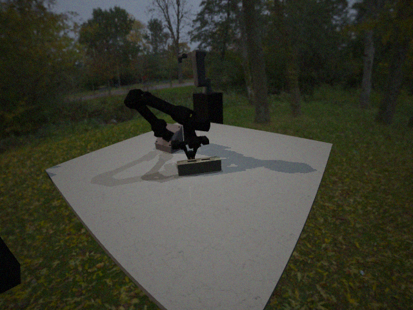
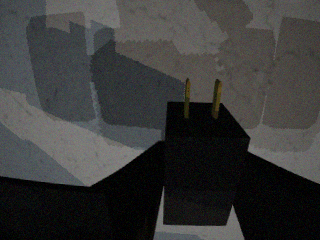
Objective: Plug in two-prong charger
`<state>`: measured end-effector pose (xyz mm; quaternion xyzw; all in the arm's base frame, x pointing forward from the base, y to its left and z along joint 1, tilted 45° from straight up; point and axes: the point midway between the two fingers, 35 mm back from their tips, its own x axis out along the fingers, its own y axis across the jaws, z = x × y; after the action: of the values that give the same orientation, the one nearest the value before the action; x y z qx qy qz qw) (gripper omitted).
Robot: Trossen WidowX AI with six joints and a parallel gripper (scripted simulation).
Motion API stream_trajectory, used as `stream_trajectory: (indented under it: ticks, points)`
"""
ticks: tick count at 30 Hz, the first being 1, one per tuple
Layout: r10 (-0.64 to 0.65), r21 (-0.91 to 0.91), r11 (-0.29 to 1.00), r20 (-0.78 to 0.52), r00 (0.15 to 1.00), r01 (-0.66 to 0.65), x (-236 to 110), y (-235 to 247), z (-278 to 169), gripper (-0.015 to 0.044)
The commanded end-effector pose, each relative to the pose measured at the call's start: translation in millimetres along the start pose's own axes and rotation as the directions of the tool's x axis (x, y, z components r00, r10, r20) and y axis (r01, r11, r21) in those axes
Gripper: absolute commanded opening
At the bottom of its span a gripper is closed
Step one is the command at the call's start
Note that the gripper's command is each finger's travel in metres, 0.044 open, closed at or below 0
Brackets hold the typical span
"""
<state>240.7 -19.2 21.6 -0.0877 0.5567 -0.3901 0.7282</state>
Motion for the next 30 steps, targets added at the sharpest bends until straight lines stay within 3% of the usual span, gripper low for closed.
stream_trajectory:
  ticks: [1, 30]
  points:
    - [0.001, 0.045, 0.999, 0.005, 1.0, -0.001, 1, -5, 2, 0.0]
    - [0.002, 0.094, 0.996, 0.007, 1.0, -0.002, -1, -14, 48, 0.0]
